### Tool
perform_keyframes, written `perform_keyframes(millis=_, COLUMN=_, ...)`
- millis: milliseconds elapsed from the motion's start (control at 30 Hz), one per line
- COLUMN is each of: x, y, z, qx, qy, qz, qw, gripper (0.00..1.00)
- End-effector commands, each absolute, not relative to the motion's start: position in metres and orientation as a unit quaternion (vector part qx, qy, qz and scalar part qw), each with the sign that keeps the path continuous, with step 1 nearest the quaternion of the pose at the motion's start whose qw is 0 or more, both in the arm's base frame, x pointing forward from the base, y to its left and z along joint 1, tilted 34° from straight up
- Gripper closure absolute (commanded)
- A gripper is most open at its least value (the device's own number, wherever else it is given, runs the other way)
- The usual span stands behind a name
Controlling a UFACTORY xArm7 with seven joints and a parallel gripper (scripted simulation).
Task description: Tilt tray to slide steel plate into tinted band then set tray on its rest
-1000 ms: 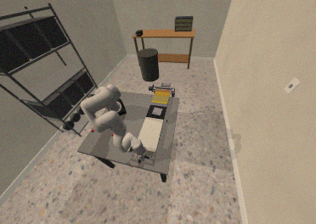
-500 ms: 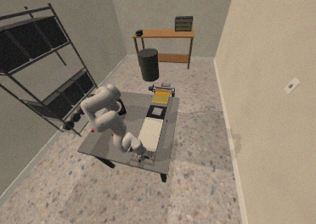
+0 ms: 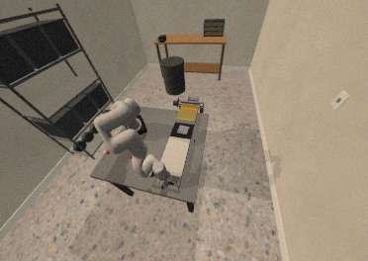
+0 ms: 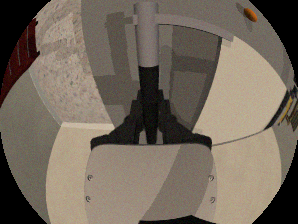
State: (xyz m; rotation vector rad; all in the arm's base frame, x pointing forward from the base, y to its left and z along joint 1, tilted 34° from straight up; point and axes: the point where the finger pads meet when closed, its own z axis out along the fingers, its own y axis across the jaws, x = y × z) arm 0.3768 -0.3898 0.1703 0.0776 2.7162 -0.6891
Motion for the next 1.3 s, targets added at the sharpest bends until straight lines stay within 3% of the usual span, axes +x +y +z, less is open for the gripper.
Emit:
perform_keyframes(millis=0, x=0.377, y=-0.39, z=0.172, qx=0.027, qy=0.955, qz=-0.243, qw=0.17, gripper=1.0)
perform_keyframes(millis=1267, x=0.346, y=-0.335, z=0.255, qx=0.027, qy=0.955, qz=-0.243, qw=0.17, gripper=1.0)
